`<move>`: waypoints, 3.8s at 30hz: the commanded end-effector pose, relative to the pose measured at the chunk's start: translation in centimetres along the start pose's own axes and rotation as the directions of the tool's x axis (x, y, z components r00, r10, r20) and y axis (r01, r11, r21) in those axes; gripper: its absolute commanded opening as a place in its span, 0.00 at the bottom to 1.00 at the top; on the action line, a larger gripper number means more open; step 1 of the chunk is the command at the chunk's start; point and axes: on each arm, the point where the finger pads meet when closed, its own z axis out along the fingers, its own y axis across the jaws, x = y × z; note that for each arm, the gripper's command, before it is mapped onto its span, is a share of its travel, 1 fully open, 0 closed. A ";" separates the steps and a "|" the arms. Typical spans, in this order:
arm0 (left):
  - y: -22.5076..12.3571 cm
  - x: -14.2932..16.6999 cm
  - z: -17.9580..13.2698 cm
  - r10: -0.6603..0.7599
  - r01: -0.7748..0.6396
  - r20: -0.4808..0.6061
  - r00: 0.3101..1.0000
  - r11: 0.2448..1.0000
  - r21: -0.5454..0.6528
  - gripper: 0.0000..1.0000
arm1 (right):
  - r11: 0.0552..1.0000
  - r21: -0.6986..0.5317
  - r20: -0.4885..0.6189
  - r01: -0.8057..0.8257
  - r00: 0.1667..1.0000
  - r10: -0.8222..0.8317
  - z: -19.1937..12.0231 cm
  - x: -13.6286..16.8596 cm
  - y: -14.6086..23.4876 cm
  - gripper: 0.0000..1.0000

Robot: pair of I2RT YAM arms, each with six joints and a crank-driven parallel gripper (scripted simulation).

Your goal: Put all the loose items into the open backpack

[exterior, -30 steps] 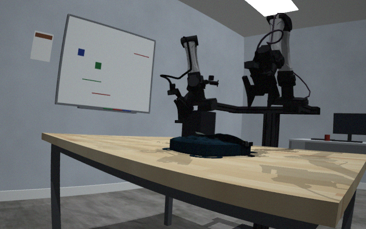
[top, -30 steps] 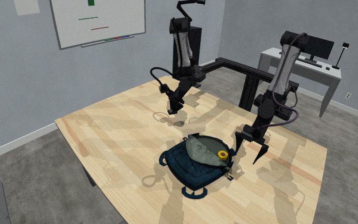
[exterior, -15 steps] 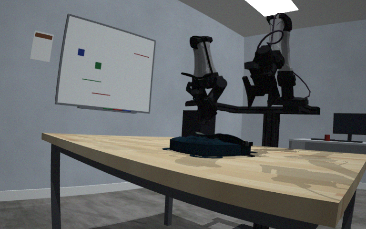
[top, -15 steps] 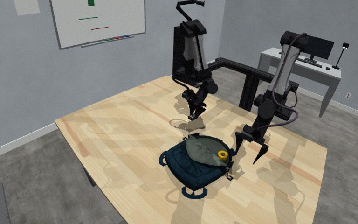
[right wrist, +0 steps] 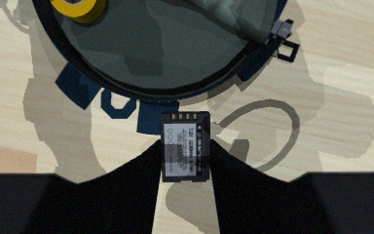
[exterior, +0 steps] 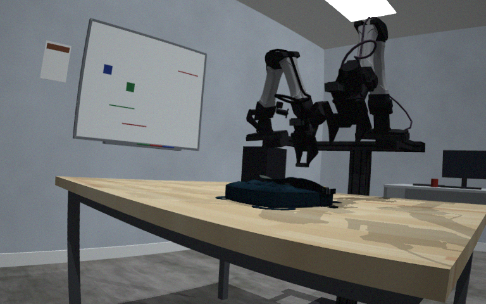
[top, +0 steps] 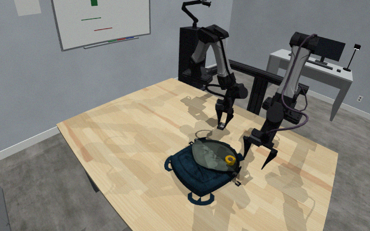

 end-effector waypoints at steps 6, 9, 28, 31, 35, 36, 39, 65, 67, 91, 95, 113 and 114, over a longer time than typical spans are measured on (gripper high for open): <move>-0.3 -0.9 -0.1 0.004 -0.004 0.026 1.000 1.000 0.003 0.90 | 0.994 -0.073 0.006 0.085 0.996 -0.084 1.2 0.5 3.8 0.31; -0.3 -0.9 -0.1 0.004 -0.004 0.026 1.000 1.000 0.003 0.90 | 0.994 -0.071 0.004 0.088 0.996 -0.088 1.4 0.8 3.7 0.31; -0.3 -1.0 0.0 0.004 -0.004 0.026 1.000 1.000 0.003 0.90 | 0.994 -0.098 0.038 0.056 0.998 -0.052 3.2 0.6 5.2 0.31; -0.3 -1.0 0.0 0.004 -0.004 0.026 1.000 1.000 0.003 0.90 | 0.994 -0.091 0.030 0.065 0.998 -0.063 3.5 1.2 5.0 0.31; -0.3 -1.0 0.0 0.004 -0.004 0.026 1.000 1.000 0.003 0.90 | 0.993 -0.078 0.013 0.089 0.996 -0.088 3.4 2.3 4.3 0.31; -0.3 -1.0 0.0 0.004 -0.004 0.026 1.000 1.000 0.003 0.90 | 0.993 -0.078 0.013 0.089 0.996 -0.088 3.4 2.3 4.3 0.31; -0.3 -1.0 0.0 0.004 -0.004 0.026 1.000 1.000 0.003 0.90 | 0.993 -0.090 0.029 0.071 0.997 -0.069 3.0 1.0 4.8 0.31; -0.2 -1.1 0.1 0.004 -0.004 0.026 1.000 1.000 0.003 0.90 | 0.994 -0.095 0.031 0.060 0.998 -0.057 4.2 -0.5 4.9 0.31; -0.2 -1.1 0.1 0.004 -0.004 0.026 1.000 1.000 0.003 0.90 | 0.994 -0.086 0.020 0.074 0.997 -0.073 4.7 -0.4 4.6 0.31; -0.2 -1.3 0.2 0.004 -0.004 0.026 1.000 1.000 0.003 0.90 | 0.992 -0.066 -0.007 0.108 0.994 -0.108 10.1 -4.1 4.6 0.31; -0.1 -1.3 0.2 0.004 -0.004 0.026 1.000 1.000 0.003 0.90 | 0.993 -0.082 0.022 0.080 0.997 -0.078 9.8 -6.8 5.3 0.31; -0.1 -1.3 0.3 0.004 -0.004 0.026 1.000 1.000 0.003 0.90 | 0.993 -0.072 0.011 0.093 0.996 -0.092 12.5 -5.4 5.2 0.31; -0.1 -1.4 0.3 0.004 -0.004 0.026 1.000 1.000 0.003 0.90 | 0.993 -0.074 0.010 0.093 0.996 -0.093 12.6 -5.2 5.2 0.31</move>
